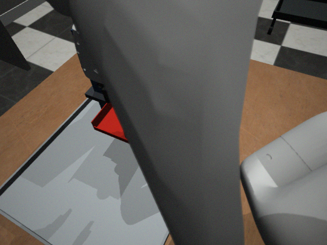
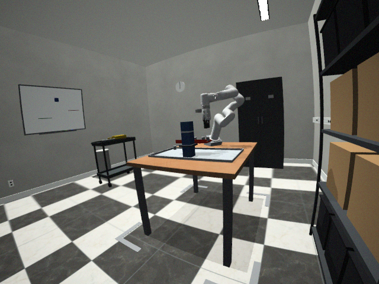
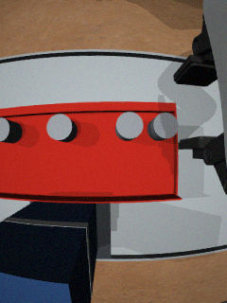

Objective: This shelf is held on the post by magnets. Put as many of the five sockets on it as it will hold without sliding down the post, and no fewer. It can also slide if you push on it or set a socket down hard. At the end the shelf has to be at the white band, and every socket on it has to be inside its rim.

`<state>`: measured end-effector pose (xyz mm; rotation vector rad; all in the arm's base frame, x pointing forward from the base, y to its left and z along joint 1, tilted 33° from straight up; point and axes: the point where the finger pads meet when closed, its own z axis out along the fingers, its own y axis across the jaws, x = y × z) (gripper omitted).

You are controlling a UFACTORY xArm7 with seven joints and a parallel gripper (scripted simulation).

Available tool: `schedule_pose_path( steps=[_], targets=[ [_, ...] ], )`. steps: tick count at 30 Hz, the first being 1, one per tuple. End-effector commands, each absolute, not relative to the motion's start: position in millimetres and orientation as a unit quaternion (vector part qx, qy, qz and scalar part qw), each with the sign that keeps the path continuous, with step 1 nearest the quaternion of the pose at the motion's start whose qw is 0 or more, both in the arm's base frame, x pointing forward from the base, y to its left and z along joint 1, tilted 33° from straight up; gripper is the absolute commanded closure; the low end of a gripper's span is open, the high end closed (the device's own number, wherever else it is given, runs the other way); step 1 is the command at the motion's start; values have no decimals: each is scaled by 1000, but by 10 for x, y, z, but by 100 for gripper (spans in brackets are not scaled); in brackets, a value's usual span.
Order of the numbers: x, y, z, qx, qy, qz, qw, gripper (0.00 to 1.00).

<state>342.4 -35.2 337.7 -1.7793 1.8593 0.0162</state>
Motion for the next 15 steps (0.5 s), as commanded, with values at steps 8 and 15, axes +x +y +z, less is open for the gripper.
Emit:
schedule_pose_path(
  steps=[8, 15],
  targets=[
    [3301, -483, 3665, -663, 693, 5, 281, 48],
    [3258, -526, 3761, -663, 693, 5, 281, 48]
  ],
)
